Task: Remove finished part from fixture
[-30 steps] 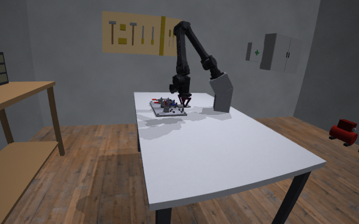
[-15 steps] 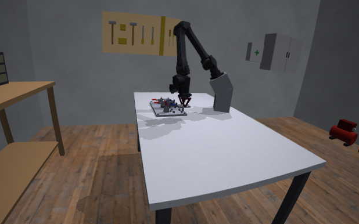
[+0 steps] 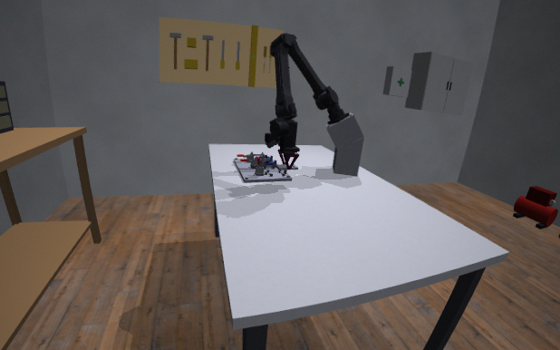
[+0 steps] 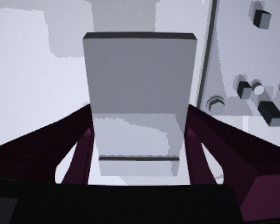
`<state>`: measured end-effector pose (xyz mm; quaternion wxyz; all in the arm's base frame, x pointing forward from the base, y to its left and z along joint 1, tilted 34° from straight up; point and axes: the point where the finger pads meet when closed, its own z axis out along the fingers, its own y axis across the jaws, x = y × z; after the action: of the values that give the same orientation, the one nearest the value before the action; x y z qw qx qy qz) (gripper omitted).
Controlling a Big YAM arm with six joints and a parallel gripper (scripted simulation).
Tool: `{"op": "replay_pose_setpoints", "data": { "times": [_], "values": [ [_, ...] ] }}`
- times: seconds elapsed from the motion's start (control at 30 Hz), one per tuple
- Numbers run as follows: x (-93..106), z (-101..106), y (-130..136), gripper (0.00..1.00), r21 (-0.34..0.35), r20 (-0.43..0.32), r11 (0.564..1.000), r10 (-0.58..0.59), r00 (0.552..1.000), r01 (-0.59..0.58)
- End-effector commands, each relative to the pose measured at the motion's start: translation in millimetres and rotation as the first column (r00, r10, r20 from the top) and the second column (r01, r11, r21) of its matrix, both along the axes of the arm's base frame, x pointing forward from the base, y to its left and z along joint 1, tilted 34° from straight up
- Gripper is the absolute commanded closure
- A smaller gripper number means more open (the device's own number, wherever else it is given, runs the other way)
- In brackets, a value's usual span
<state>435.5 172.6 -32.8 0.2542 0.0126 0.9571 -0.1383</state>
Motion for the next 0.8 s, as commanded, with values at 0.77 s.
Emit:
{"op": "replay_pose_setpoints", "data": {
  "times": [0.77],
  "values": [
    [35.9,-39.6,-13.2,1.0,0.009,0.016,1.0,-0.003,1.0,0.003]
  ]
}}
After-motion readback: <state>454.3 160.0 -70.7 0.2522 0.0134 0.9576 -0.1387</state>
